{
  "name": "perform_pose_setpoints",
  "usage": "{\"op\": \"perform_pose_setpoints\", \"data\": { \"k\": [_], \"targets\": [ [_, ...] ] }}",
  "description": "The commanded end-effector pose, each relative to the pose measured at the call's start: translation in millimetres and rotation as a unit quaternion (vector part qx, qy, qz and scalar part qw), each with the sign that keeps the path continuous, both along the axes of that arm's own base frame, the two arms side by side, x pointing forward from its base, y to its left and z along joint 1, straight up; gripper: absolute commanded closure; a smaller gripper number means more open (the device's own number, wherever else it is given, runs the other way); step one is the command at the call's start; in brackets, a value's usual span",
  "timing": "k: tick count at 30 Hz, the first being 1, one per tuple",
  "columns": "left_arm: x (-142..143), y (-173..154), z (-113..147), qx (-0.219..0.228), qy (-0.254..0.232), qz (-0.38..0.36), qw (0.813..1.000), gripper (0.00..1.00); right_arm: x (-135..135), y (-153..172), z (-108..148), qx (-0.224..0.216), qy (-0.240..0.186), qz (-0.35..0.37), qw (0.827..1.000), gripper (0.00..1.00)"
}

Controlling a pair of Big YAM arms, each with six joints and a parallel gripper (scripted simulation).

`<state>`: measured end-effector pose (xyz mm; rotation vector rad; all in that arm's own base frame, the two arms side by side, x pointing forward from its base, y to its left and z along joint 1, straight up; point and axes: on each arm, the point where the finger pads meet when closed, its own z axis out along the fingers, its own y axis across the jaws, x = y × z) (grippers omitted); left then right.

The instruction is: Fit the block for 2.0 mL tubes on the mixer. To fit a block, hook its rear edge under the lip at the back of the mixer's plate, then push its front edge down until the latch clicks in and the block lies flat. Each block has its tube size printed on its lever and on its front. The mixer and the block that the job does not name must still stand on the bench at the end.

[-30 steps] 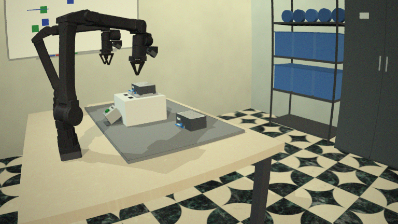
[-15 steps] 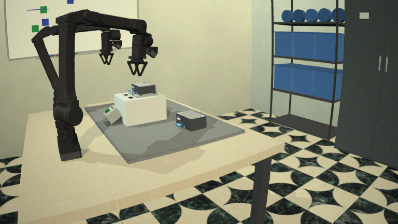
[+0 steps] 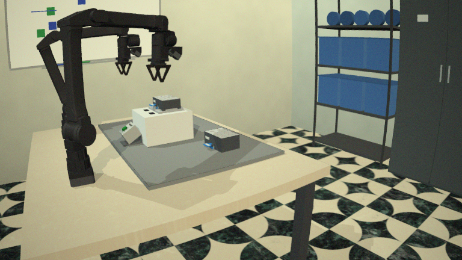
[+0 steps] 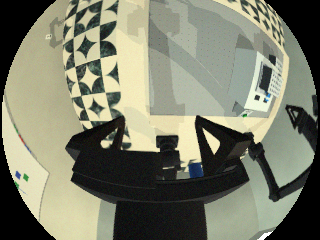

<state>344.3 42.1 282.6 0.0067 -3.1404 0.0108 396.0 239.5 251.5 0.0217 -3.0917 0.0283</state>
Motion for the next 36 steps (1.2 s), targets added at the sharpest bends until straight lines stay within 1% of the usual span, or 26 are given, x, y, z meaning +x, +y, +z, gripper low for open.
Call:
{"op": "perform_pose_setpoints", "data": {
  "k": [1,3,10,12,13,15,18,22,23,24,27,30,36],
  "targets": [
    [15,0,26,0.005,-0.036,-0.006,0.999,0.00,-2,-28,24,0.015,-0.025,-0.001,1.000,0.00],
    [16,0,27,0.005,-0.037,-0.006,0.999,0.00,-7,-38,22,0.014,-0.031,0.002,0.999,0.00],
    [17,0,30,0.006,-0.041,-0.006,0.999,0.00,-27,-63,8,0.005,-0.013,0.015,1.000,0.00],
    [17,0,30,0.006,-0.041,-0.006,0.999,0.00,-27,-63,8,0.005,-0.013,0.015,1.000,0.00],
    [17,0,31,0.006,-0.041,-0.006,0.999,0.00,-26,-67,11,0.006,-0.024,0.011,1.000,0.00],
    [17,0,31,0.006,-0.042,-0.006,0.999,0.00,-33,-80,14,0.007,-0.026,0.007,1.000,0.00],
    [14,0,26,0.005,-0.035,-0.006,0.999,0.00,-44,-100,19,0.006,-0.025,0.004,1.000,0.00],
    [11,0,19,0.004,-0.027,-0.006,1.000,0.00,-54,-117,25,0.008,-0.024,0.008,1.000,0.00],
    [10,0,18,0.004,-0.026,-0.006,1.000,0.00,-58,-121,23,0.006,-0.020,0.009,1.000,0.00],
    [9,-1,16,0.004,-0.024,-0.006,1.000,0.00,-61,-124,20,0.006,-0.026,0.015,1.000,0.00],
    [6,-1,12,0.003,-0.018,-0.006,1.000,0.00,-65,-134,10,0.003,-0.017,0.019,1.000,0.00],
    [5,-1,10,0.003,-0.016,-0.006,1.000,0.00,-62,-134,11,0.003,-0.020,0.016,1.000,0.00],
    [0,-2,1,0.001,-0.004,-0.006,1.000,0.00,-84,-171,14,0.001,-0.014,0.009,1.000,0.00]
  ]
}}
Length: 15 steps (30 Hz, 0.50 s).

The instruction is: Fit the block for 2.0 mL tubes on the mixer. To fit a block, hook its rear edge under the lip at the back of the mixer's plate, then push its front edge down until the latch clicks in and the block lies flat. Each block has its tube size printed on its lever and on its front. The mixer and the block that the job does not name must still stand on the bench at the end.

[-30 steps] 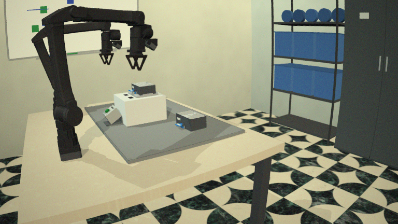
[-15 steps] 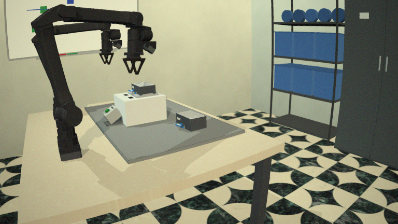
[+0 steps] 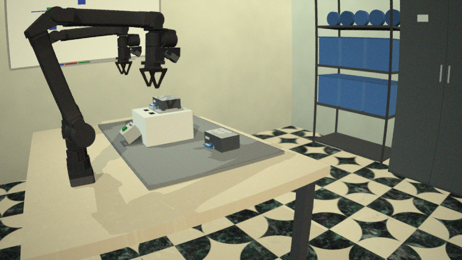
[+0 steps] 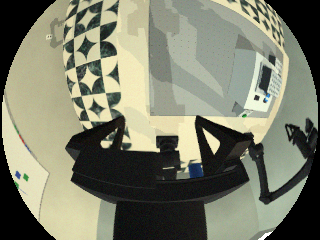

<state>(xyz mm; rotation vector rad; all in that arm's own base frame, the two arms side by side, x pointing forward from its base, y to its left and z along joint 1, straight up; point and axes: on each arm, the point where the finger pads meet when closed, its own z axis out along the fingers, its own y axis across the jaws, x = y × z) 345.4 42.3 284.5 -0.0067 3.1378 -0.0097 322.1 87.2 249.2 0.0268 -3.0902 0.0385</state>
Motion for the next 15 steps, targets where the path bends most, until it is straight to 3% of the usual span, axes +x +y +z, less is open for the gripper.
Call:
{"op": "perform_pose_setpoints", "data": {
  "k": [1,5,15],
  "targets": [
    [-1,-2,-1,0.001,-0.001,-0.006,1.000,0.00,-14,-24,17,0.004,-0.015,0.008,1.000,0.00],
    [-2,-2,-2,0.001,-0.001,-0.006,1.000,0.00,-20,-37,24,0.013,-0.034,0.016,0.999,0.00],
    [4,-1,10,0.003,-0.016,-0.006,1.000,0.00,-37,-74,8,0.004,-0.017,0.015,1.000,0.00]
  ]
}}
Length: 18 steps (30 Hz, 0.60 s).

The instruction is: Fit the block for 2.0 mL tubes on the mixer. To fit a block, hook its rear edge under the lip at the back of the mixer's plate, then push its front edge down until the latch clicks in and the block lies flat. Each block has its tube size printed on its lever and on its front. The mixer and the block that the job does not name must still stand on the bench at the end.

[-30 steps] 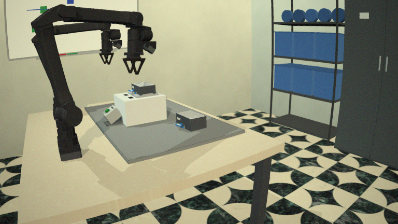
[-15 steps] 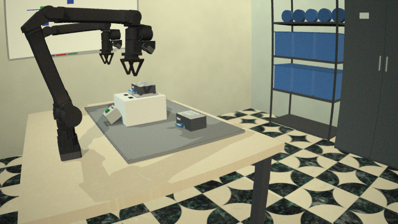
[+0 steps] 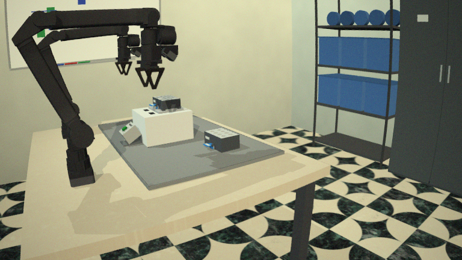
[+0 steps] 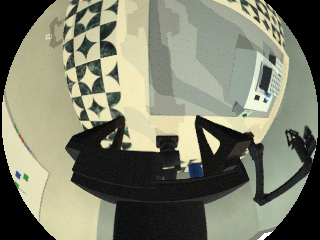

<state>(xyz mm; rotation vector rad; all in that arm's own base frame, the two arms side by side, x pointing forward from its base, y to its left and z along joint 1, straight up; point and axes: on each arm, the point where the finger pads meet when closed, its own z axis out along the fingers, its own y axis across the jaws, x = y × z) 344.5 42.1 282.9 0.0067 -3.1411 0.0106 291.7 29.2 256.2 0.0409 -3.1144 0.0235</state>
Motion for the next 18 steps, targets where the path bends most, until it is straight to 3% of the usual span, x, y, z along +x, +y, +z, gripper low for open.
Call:
{"op": "perform_pose_setpoints", "data": {
  "k": [1,8,18],
  "targets": [
    [6,-1,13,0.003,-0.020,-0.006,1.000,0.00,-9,-22,4,-0.001,-0.009,0.010,1.000,0.00],
    [10,0,22,0.005,-0.031,-0.006,0.999,0.00,-26,-51,19,0.005,-0.024,0.017,1.000,0.00],
    [11,0,24,0.005,-0.033,-0.006,0.999,0.00,-31,-60,5,0.004,-0.004,0.018,1.000,0.00]
  ]
}}
